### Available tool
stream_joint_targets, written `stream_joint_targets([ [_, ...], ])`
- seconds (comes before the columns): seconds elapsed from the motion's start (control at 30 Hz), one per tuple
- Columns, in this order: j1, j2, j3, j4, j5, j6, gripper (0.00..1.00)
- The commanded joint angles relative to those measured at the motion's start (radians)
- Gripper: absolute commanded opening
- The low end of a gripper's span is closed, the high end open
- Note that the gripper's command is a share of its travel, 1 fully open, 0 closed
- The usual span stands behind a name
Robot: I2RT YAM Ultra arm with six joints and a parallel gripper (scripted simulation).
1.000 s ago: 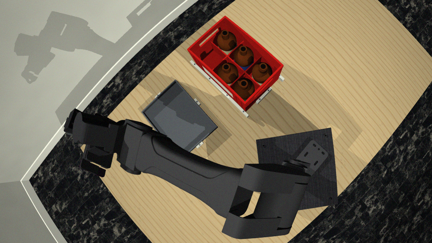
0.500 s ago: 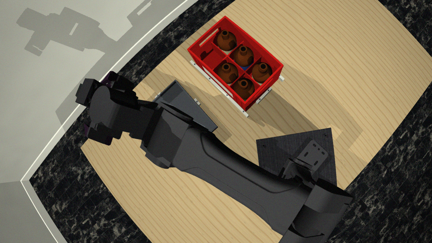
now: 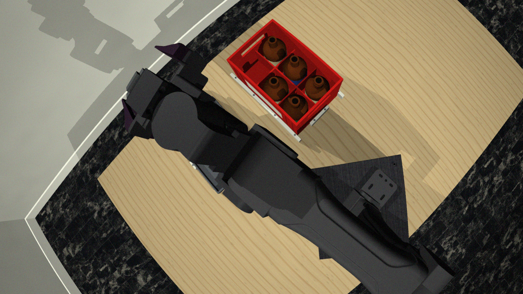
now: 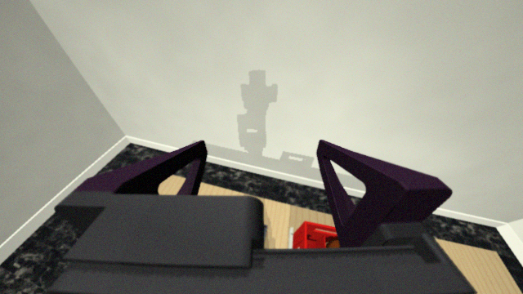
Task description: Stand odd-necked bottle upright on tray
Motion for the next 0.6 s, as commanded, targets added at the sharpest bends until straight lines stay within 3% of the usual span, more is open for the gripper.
stream_joint_targets([
  [0.0,-0.063,-0.040,-0.015,-0.017,0.072,-0.035,1.00],
  [0.03,-0.097,0.036,0.041,-0.061,0.056,-0.019,1.00],
  [0.33,-0.205,0.256,0.150,-0.230,0.013,0.053,1.00],
  [0.4,-0.205,0.256,0.150,-0.230,0.013,0.053,1.00],
  [0.47,-0.255,0.359,0.202,-0.312,-0.002,0.082,1.00],
  [0.57,-0.293,0.439,0.249,-0.384,-0.015,0.103,1.00],
])
